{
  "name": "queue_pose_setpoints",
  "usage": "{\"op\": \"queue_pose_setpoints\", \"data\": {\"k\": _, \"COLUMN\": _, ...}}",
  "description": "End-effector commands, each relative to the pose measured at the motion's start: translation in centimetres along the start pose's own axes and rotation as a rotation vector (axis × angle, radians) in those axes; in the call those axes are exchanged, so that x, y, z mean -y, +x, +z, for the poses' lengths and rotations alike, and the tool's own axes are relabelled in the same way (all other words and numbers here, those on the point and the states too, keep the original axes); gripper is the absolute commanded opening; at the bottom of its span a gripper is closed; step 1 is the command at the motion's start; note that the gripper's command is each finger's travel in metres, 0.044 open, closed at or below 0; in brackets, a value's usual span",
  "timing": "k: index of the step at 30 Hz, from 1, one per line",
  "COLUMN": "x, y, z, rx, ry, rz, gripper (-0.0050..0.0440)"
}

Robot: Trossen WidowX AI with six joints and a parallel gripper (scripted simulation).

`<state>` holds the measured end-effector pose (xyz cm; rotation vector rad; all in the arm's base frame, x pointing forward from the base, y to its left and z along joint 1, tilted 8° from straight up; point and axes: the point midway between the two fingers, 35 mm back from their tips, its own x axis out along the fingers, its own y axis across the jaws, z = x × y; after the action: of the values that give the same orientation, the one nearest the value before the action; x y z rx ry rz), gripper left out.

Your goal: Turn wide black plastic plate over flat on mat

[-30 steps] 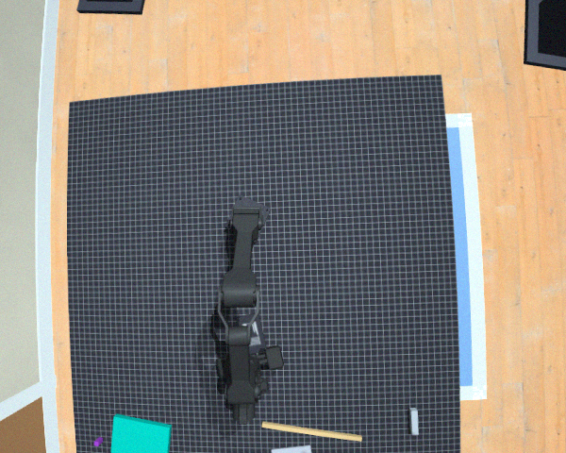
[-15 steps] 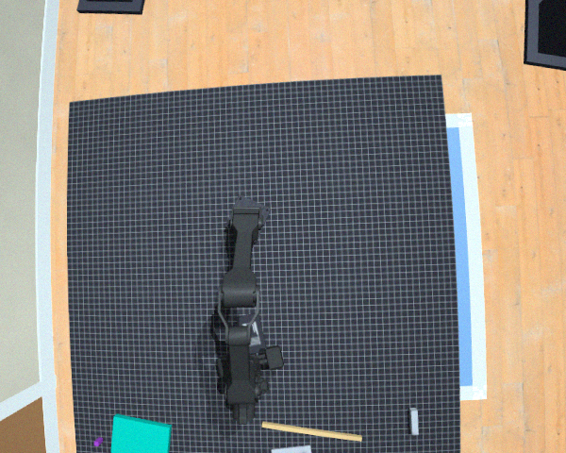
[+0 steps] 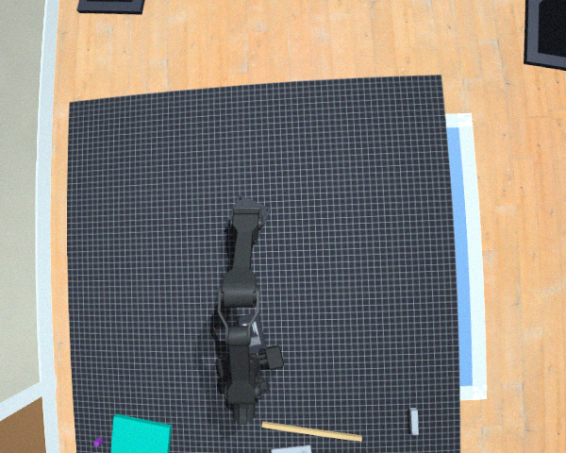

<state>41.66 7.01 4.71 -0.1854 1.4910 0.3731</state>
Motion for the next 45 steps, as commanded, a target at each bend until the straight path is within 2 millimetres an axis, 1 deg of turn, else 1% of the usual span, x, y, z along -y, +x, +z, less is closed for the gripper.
{"op": "queue_pose_setpoints", "data": {"k": 1, "x": -0.1, "y": -0.7, "z": 0.2, "rx": 0.019, "ry": -0.002, "rz": -0.007, "gripper": 0.0418}}
{"op": "queue_pose_setpoints", "data": {"k": 12, "x": -0.1, "y": -0.4, "z": 0.2, "rx": 0.014, "ry": -0.001, "rz": -0.006, "gripper": 0.0418}}
{"op": "queue_pose_setpoints", "data": {"k": 17, "x": -0.1, "y": 0.1, "z": 0.1, "rx": 0.006, "ry": 0.0, "rz": -0.004, "gripper": 0.0418}}
{"op": "queue_pose_setpoints", "data": {"k": 45, "x": -0.1, "y": 0.9, "z": 0.1, "rx": 0.006, "ry": 0.0, "rz": -0.004, "gripper": 0.0418}}
